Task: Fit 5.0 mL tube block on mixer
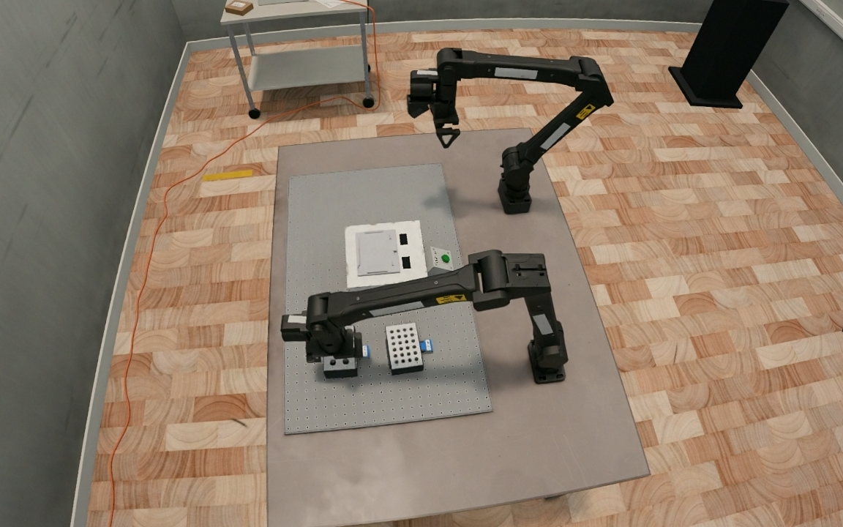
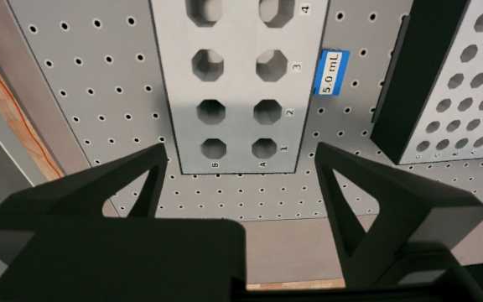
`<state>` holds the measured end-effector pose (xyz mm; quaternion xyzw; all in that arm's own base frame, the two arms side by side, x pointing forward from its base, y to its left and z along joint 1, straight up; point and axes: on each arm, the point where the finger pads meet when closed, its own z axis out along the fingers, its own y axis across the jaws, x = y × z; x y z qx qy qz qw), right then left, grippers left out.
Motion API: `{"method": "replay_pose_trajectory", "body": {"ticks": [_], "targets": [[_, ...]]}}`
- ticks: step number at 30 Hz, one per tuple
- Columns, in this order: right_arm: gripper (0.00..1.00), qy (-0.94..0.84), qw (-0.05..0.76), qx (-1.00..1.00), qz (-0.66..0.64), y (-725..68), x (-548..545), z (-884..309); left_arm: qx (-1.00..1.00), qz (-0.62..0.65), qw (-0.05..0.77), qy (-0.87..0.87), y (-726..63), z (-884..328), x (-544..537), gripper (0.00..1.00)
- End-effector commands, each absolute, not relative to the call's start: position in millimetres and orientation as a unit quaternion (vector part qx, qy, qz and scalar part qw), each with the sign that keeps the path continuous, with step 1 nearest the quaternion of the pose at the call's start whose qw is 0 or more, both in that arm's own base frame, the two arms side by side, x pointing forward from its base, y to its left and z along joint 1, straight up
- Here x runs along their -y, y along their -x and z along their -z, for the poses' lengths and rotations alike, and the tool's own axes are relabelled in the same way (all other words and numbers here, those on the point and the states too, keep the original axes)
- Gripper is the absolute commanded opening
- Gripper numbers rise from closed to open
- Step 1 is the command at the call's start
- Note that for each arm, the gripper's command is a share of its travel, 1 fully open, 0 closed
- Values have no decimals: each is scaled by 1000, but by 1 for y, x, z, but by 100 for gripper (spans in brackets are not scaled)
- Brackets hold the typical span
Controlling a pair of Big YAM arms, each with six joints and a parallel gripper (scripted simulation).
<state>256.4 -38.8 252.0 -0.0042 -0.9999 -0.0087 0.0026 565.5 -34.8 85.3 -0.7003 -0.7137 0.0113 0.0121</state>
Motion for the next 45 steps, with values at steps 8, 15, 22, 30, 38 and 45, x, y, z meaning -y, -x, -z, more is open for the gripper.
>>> {"method": "replay_pose_trajectory", "body": {"ticks": [8, 15, 22, 30, 38, 45], "targets": [[100, 4, 7, 1000, 8, -258, 43, -251, 709, -1, 0, 705, -583, -100, 43, 100], [100, 4, 9, 1000, 8, -256, 43, -249, 709, -1, 1, 705, -584, -98, 43, 100], [100, 4, 11, 1000, 9, -256, 43, -248, 708, -4, 4, 706, -583, -94, 43, 100], [100, 4, -1, 1000, 6, -261, 44, -258, 708, 1, -1, 706, -584, -101, 43, 100], [100, 4, -13, 1000, 4, -267, 45, -268, 708, 8, -10, 707, -584, -115, 43, 100], [100, 4, -16, 1000, 4, -268, 45, -270, 706, 0, 1, 708, -583, -100, 43, 100]]}}
